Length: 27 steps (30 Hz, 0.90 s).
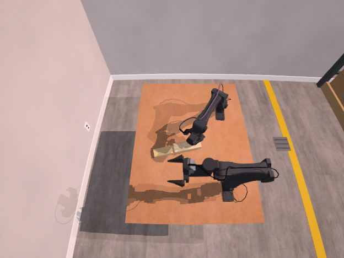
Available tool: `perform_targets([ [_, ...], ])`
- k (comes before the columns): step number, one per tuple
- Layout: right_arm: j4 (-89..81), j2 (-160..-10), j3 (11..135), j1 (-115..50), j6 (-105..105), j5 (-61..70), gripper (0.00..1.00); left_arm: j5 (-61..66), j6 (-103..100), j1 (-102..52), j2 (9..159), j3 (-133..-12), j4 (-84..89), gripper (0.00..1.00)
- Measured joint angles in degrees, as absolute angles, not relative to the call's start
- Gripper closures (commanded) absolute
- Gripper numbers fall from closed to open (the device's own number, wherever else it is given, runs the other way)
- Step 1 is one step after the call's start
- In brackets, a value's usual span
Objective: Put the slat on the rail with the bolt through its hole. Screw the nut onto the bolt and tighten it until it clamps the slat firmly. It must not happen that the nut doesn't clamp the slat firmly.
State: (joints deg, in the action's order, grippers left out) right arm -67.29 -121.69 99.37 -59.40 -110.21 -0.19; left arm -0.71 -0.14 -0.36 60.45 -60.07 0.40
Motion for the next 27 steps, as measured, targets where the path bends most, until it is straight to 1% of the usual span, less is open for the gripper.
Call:
perform_targets([
  [17,-67.3,-121.7,99.4,-59.4,-110.2,-0.2,0.66,-0.7,-0.8,-0.9,61.8,-60.3,1.3,0.00],
  [27,-67.3,-121.7,99.4,-59.4,-110.2,-0.2,0.66,-0.7,-5.0,-4.9,68.9,-66.0,7.7,0.00],
])
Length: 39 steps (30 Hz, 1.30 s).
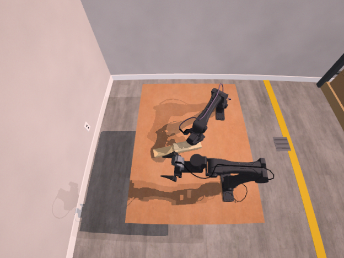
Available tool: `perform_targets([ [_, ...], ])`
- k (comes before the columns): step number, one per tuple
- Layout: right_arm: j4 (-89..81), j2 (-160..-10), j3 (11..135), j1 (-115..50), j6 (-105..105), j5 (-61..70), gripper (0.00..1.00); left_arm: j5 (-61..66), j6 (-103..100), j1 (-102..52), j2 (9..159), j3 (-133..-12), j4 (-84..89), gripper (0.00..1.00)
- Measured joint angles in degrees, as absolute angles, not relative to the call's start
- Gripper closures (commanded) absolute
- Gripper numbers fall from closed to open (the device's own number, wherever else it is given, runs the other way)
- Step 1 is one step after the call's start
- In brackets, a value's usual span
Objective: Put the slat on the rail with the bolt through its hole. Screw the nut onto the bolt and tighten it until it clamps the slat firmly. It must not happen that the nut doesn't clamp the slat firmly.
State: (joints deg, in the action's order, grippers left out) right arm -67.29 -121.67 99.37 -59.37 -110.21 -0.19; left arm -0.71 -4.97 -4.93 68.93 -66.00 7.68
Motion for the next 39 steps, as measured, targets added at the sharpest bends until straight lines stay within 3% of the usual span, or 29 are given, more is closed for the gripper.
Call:
perform_targets([
  [39,-67.3,-121.7,99.4,-59.4,-110.2,-0.2,0.66,-0.5,-23.4,-18.9,94.3,-87.6,36.2,0.00],
])
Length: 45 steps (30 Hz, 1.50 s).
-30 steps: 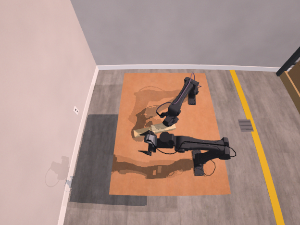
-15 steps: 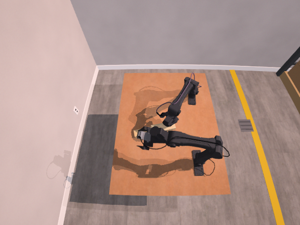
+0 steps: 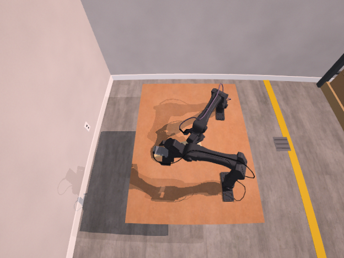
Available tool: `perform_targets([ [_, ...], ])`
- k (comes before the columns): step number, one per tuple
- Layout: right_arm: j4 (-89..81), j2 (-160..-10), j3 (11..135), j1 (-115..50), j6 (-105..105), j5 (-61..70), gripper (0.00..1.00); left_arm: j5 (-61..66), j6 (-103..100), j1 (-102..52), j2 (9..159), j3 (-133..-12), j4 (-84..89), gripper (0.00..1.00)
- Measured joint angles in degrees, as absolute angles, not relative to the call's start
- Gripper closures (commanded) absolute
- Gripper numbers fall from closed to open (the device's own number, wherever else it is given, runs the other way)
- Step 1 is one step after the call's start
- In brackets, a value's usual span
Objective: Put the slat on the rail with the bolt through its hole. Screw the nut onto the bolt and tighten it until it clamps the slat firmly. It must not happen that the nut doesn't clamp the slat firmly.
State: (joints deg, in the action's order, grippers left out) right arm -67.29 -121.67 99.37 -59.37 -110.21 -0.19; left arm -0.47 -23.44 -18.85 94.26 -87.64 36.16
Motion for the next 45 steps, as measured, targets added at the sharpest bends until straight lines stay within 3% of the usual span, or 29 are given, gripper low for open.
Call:
perform_targets([
  [45,-67.3,-121.7,99.4,-59.4,-110.2,-0.2,0.66,-0.1,-45.4,-35.4,124.1,-114.0,70.5,0.00],
])
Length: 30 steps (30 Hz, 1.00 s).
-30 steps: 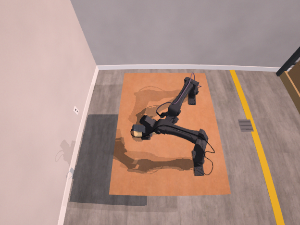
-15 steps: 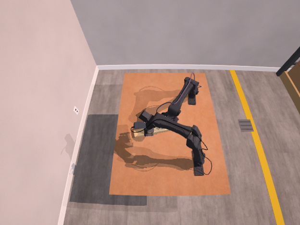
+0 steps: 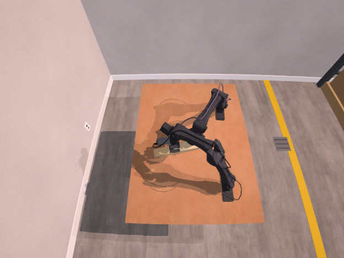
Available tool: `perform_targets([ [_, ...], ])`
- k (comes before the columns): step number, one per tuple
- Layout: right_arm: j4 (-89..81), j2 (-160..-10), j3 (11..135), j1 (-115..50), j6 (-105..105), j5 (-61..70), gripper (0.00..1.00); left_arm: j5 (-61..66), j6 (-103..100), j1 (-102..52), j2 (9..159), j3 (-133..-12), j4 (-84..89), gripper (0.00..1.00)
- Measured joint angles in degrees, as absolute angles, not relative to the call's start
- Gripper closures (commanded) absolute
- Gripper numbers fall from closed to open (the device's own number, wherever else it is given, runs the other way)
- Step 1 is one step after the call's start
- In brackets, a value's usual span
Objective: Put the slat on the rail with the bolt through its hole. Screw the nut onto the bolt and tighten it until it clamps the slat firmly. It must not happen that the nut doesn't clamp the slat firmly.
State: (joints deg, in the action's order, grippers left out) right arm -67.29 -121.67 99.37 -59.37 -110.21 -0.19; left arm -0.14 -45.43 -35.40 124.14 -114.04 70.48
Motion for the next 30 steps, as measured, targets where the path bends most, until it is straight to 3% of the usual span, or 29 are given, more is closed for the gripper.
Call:
perform_targets([
  [30,-67.3,-121.7,99.4,-59.4,-110.2,-0.2,0.66,0.0,-51.0,-38.9,130.8,-119.9,80.1,0.00],
])
